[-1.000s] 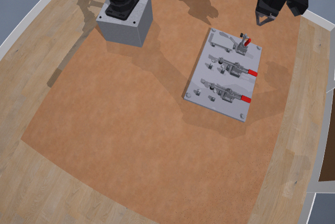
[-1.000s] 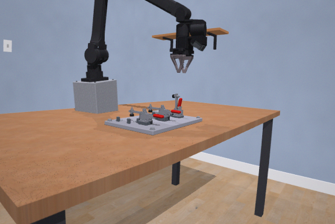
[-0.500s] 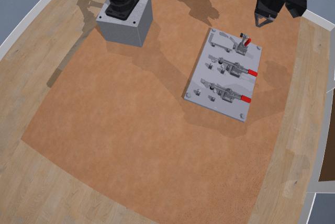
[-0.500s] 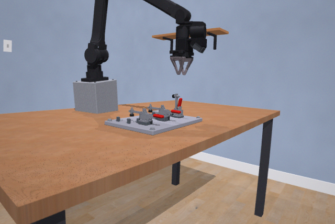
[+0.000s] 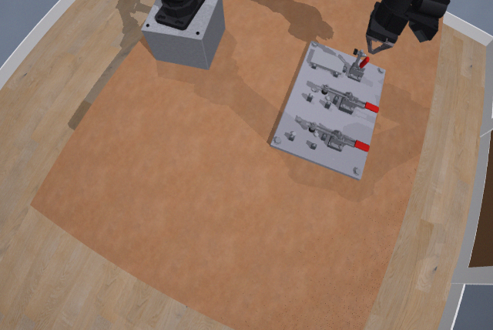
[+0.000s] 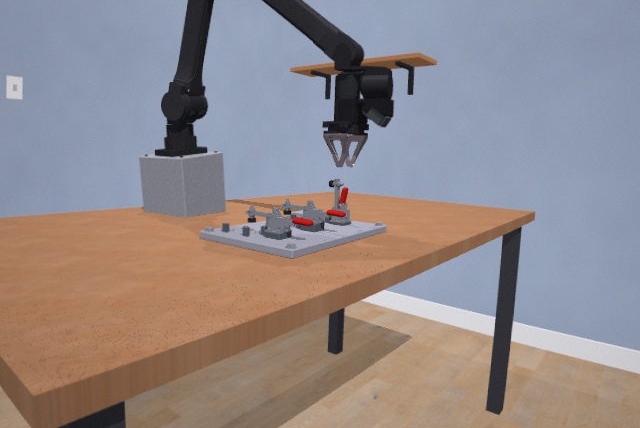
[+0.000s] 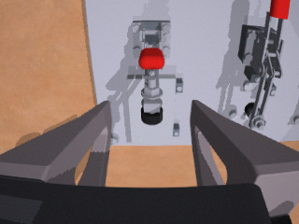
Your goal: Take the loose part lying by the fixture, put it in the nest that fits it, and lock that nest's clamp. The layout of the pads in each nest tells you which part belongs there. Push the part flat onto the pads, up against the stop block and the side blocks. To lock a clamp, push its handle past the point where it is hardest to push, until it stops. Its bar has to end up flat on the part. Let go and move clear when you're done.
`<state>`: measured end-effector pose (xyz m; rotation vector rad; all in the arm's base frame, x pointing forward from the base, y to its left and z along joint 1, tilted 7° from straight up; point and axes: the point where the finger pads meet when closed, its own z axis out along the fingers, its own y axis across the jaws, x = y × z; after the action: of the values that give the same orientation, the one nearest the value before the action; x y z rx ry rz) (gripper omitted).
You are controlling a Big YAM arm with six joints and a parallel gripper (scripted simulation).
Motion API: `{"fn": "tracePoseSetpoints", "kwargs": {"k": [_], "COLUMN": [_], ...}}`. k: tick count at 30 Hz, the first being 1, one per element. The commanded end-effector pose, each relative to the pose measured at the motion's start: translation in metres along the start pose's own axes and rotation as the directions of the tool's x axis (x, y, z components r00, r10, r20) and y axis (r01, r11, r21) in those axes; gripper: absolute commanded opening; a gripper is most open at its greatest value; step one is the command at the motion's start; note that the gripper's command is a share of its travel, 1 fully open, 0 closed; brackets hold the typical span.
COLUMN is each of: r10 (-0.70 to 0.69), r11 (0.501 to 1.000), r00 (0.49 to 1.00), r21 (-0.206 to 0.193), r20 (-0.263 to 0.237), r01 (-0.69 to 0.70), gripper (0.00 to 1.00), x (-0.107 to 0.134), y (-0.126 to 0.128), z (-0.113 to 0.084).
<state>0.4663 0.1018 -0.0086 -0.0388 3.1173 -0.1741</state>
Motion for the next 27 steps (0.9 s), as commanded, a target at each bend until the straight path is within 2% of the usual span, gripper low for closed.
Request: {"fn": "tracePoseSetpoints", "kwargs": {"k": [1, 2, 3, 4, 7, 15, 19, 20, 27], "r10": [0.002, 0.002, 0.008, 0.003, 0.003, 0.002, 0.004, 0.007, 0.007], "r11": [1.000, 1.000, 1.000, 1.000, 1.000, 1.000, 1.000, 1.000, 1.000], "r00": [1.000, 1.000, 1.000, 1.000, 1.000, 1.000, 1.000, 1.000, 1.000], "r21": [0.003, 0.003, -0.003, 0.001, 0.003, 0.003, 0.001, -0.002, -0.002], "r20": [-0.006, -0.006, 0.018, 0.000, -0.006, -0.006, 0.004, 0.018, 0.016], "r01": [-0.002, -0.002, -0.008, -0.003, -0.003, -0.002, -0.004, -0.007, -0.007], "gripper": [0.45, 0.45, 0.45, 0.45, 0.45, 0.45, 0.45, 0.45, 0.45], "x": [-0.002, -0.002, -0.014, -0.005, -0.002, -0.001, -0.007, -0.009, -0.008], "y": [-0.005, -0.005, -0.003, -0.005, -0.005, -0.004, -0.003, -0.004, -0.004], "z": [0.018, 0.018, 0.015, 0.025, 0.037, 0.052, 0.051, 0.040, 0.042]}}
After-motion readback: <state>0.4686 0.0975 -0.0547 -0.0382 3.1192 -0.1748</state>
